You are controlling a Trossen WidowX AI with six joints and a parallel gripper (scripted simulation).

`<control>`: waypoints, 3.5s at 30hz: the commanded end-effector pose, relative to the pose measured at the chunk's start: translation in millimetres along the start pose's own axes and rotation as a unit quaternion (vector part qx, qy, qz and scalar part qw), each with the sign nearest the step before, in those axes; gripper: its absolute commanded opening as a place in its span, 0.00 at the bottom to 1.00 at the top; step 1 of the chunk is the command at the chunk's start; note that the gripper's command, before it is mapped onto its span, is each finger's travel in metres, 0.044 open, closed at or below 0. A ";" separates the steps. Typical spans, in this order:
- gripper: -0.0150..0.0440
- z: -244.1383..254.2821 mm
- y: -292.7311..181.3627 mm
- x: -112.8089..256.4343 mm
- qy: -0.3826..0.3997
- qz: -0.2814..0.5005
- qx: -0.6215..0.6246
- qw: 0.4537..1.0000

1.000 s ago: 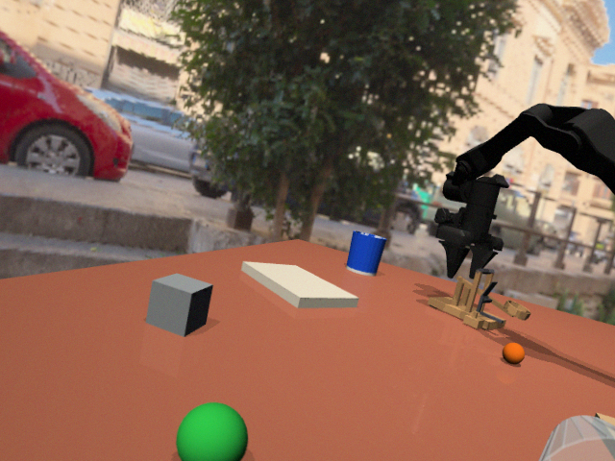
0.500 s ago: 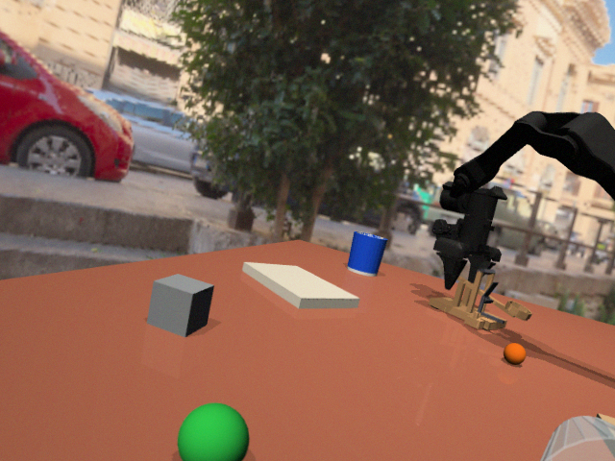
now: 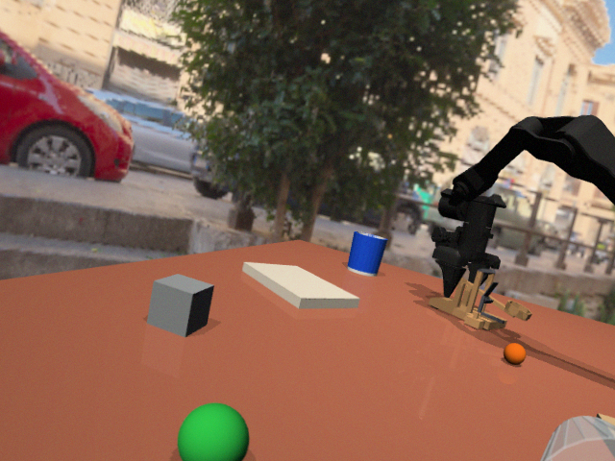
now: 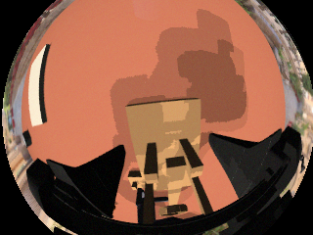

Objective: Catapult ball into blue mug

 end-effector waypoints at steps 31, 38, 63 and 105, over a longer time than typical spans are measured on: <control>0.25 -1.4 0.0 45.9 -0.001 0.001 -0.002 1.000; 0.25 -1.6 0.3 34.5 0.000 0.001 -0.003 1.000; 0.25 0.0 0.8 2.6 -0.001 0.003 0.000 1.000; 1.00 -2.7 -2.5 50.4 0.003 0.002 -0.004 1.000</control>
Point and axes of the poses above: the point midway between the two fingers, 35 mm back from their tips, its own x axis back along the fingers, its own z axis across the jaws, y = z × x, the point moved 6 cm from there along x, back along the fingers, and after that the axes turned 10 degrees about x, right-handed, at the moved point
